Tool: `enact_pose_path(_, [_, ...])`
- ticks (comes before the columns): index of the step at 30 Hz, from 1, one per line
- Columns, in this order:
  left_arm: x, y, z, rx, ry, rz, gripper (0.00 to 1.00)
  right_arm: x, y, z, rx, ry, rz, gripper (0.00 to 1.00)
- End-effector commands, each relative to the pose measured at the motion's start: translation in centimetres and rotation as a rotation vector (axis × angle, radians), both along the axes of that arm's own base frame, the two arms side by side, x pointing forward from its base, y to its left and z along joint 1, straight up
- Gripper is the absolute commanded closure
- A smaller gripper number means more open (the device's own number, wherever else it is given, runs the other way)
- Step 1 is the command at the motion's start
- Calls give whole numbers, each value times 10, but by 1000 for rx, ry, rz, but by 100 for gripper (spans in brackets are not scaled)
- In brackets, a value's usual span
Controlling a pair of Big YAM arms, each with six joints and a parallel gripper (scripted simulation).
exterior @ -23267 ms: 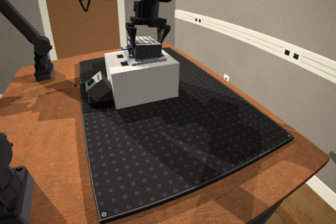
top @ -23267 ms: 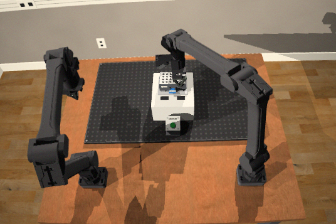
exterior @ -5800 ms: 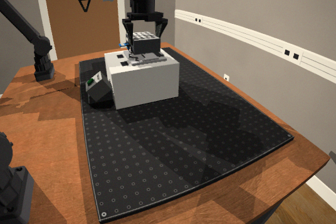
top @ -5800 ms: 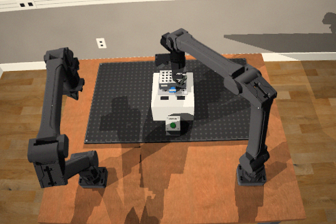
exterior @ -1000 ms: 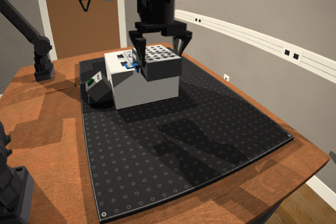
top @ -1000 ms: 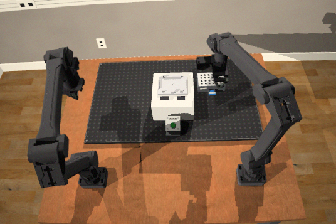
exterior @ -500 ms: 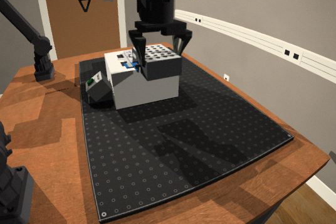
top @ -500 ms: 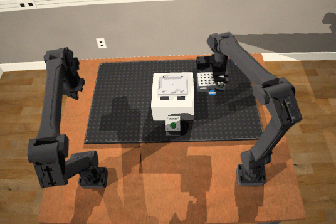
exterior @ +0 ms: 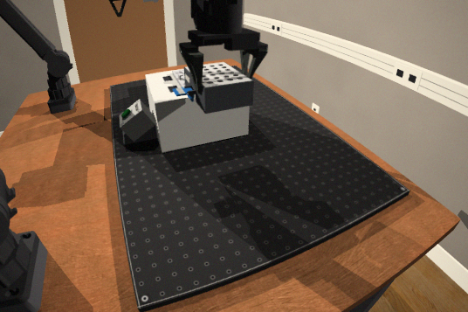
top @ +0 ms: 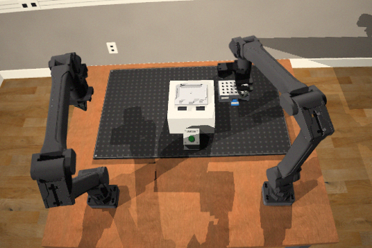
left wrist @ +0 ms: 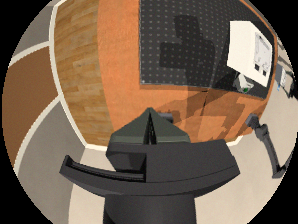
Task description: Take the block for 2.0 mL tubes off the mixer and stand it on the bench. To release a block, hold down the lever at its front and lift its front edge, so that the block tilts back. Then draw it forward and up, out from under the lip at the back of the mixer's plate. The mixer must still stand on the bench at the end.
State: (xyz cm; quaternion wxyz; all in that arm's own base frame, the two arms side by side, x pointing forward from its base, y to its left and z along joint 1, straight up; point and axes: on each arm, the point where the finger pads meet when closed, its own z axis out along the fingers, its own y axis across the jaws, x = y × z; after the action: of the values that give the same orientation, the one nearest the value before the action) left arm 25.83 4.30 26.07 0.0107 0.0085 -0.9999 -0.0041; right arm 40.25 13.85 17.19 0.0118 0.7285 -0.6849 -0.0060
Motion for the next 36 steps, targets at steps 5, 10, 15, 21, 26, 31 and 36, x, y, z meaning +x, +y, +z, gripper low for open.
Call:
enact_pose_path(5, [15, -2, 19, 8, -54, -12, 100, 34, 14, 62, 61, -145, -8, 100])
enact_pose_path(10, [16, -2, 21, 9, -59, -12, 100, 32, 13, 68, 65, -158, -8, 100])
enact_pose_path(15, [17, -2, 23, 10, -64, -12, 100, 32, 13, 70, 67, -163, -8, 100])
enact_pose_path(21, [15, -2, 17, 8, -50, -12, 100, 33, 13, 67, 64, -155, -8, 100])
enact_pose_path(26, [10, -3, 9, 5, -30, -11, 100, 35, 13, 58, 57, -136, -8, 100])
enact_pose_path(31, [6, -3, 2, 3, -10, -11, 100, 35, 13, 56, 56, -131, -9, 100])
enact_pose_path(36, [5, -3, -1, 2, -4, -11, 100, 35, 13, 55, 55, -130, -9, 100])
